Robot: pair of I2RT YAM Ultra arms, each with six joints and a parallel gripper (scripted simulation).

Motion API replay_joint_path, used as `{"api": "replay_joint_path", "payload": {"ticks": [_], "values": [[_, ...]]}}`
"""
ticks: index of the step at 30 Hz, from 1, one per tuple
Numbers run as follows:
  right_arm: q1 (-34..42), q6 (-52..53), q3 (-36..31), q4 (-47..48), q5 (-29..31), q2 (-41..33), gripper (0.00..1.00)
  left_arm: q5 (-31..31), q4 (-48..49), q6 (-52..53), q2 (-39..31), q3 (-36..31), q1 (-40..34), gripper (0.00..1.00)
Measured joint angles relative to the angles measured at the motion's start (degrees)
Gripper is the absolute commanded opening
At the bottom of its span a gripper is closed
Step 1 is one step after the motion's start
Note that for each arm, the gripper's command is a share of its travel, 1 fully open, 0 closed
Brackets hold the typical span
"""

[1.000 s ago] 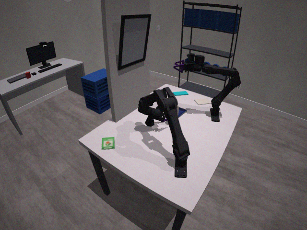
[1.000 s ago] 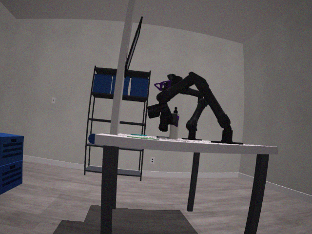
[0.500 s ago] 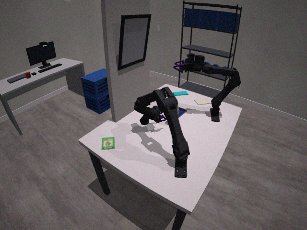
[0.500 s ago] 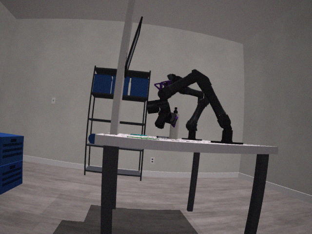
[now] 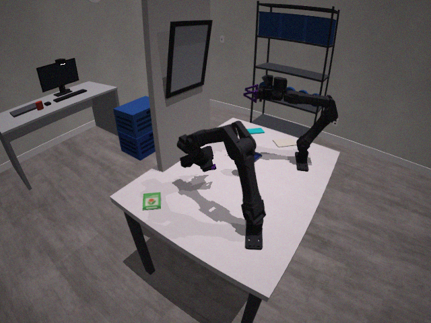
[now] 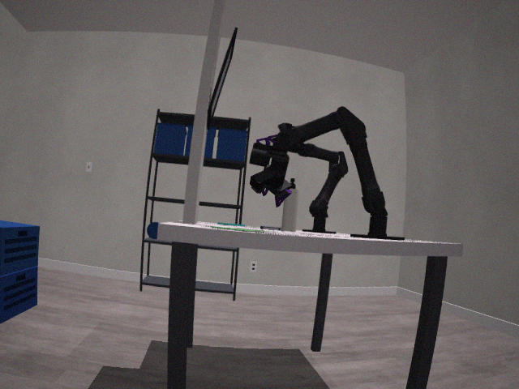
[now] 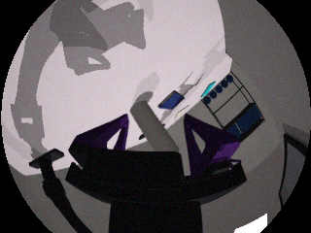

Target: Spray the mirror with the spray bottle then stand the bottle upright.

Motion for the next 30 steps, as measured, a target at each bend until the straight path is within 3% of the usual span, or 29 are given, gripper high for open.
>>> {"api": "replay_joint_path", "payload": {"ticks": [30], "values": [[0.0,0.0,0.0,0.1,0.0,0.0,1.0,-18.3,23.0,21.0,-20.5,-9.0,15.6,0.73]]}}
